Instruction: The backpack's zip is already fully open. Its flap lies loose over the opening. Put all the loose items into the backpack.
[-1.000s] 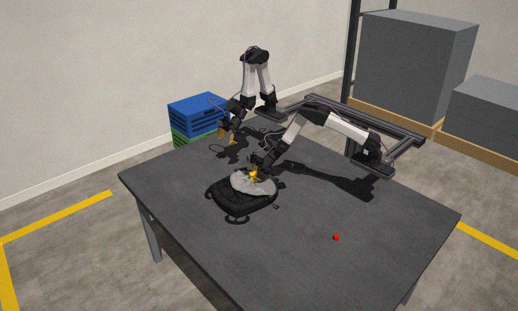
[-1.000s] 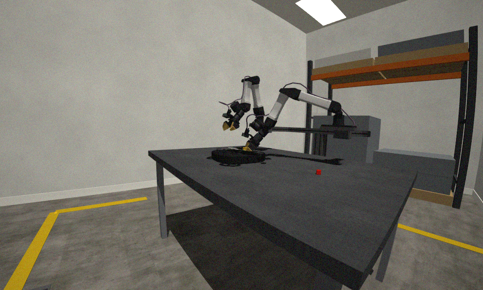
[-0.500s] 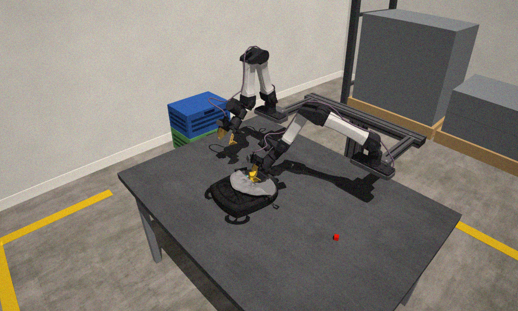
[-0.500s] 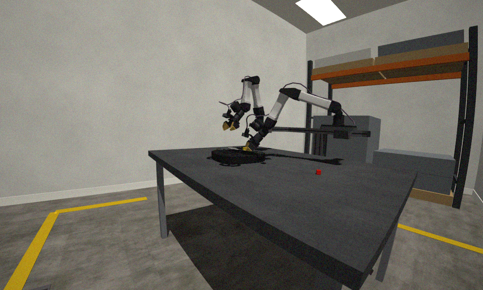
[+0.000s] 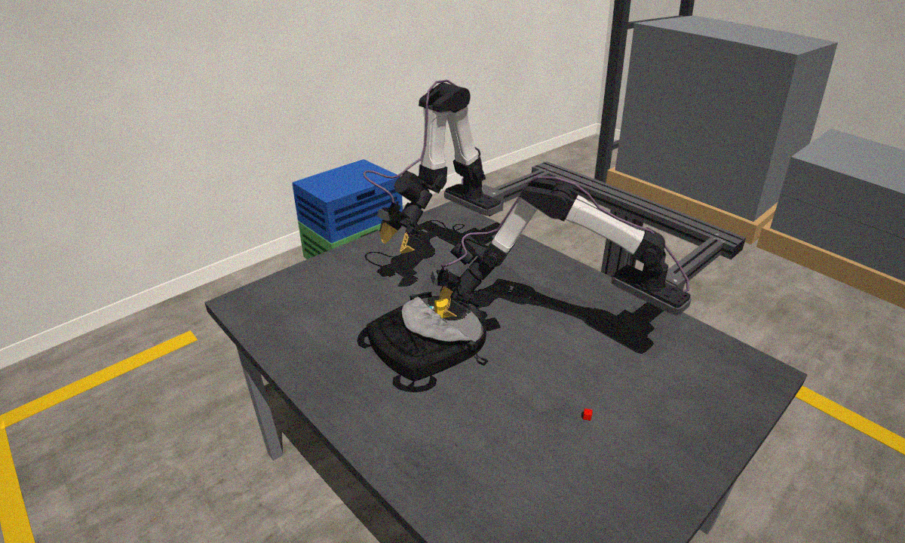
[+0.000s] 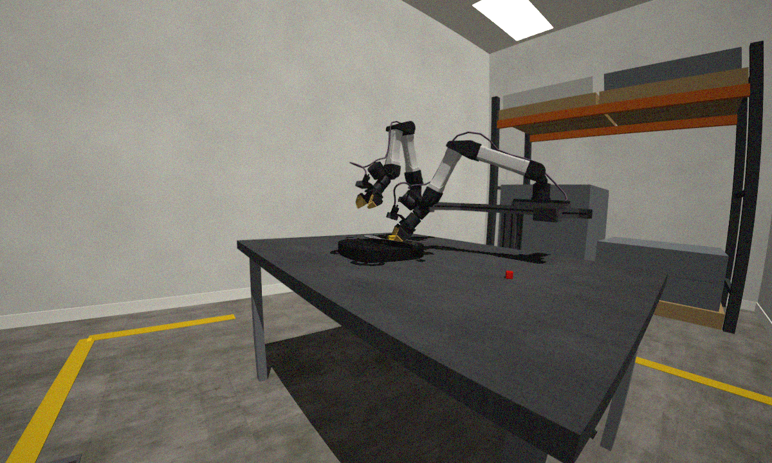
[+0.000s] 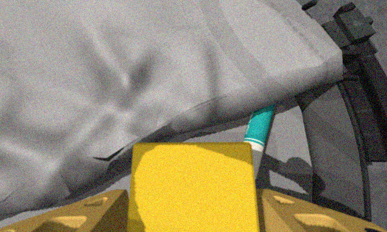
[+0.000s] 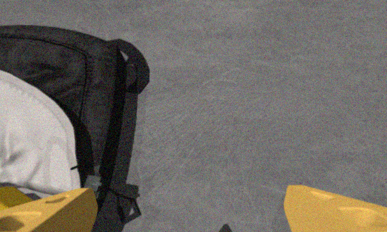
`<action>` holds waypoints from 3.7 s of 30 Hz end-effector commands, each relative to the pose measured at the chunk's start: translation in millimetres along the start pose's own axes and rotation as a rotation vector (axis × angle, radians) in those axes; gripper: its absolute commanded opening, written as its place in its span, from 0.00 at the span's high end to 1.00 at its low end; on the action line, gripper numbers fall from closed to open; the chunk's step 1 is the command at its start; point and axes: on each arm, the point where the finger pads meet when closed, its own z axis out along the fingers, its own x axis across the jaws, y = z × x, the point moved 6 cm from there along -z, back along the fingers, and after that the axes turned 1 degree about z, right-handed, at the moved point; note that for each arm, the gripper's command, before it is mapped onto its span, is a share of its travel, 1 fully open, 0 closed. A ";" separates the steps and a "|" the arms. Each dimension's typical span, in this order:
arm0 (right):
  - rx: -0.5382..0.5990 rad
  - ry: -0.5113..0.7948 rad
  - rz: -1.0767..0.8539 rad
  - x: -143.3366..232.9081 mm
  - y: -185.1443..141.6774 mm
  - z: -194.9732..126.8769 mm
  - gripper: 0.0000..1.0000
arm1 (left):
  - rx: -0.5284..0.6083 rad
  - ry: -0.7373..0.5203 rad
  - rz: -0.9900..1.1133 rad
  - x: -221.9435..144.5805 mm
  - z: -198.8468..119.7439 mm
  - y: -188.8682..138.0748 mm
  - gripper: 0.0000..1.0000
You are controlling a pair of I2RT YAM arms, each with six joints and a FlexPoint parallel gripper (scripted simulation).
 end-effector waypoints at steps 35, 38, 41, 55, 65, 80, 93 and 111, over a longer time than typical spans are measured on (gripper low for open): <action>-0.034 0.003 0.000 -1.8 10.0 -1.3 0.10 | -0.046 -0.029 -0.018 -11.7 -50.0 58.3 0.44; -0.034 0.003 0.000 -1.8 10.0 -1.3 0.10 | -0.045 -0.029 -0.017 -11.3 -48.9 59.6 0.44; -0.034 0.003 0.000 -1.8 10.0 -1.3 0.10 | -0.047 -0.030 -0.018 -11.1 -47.9 61.4 0.44; -0.034 0.003 0.000 -1.8 10.0 -1.3 0.10 | -0.049 -0.032 -0.019 -11.2 -46.5 64.2 0.44; -0.034 0.003 0.000 -1.8 10.0 -1.3 0.10 | -0.050 -0.033 -0.017 -11.9 -46.6 63.8 0.44; -0.034 0.003 0.000 -1.8 10.0 -1.3 0.10 | -0.049 -0.032 -0.017 -11.4 -46.4 63.9 0.44; -0.034 0.003 0.000 -1.8 10.0 -1.3 0.10 | -0.049 -0.032 -0.017 -11.4 -46.4 63.9 0.44; -0.034 0.003 0.000 -1.8 10.0 -1.3 0.10 | -0.034 -0.021 -0.013 -5.1 -95.8 28.2 0.44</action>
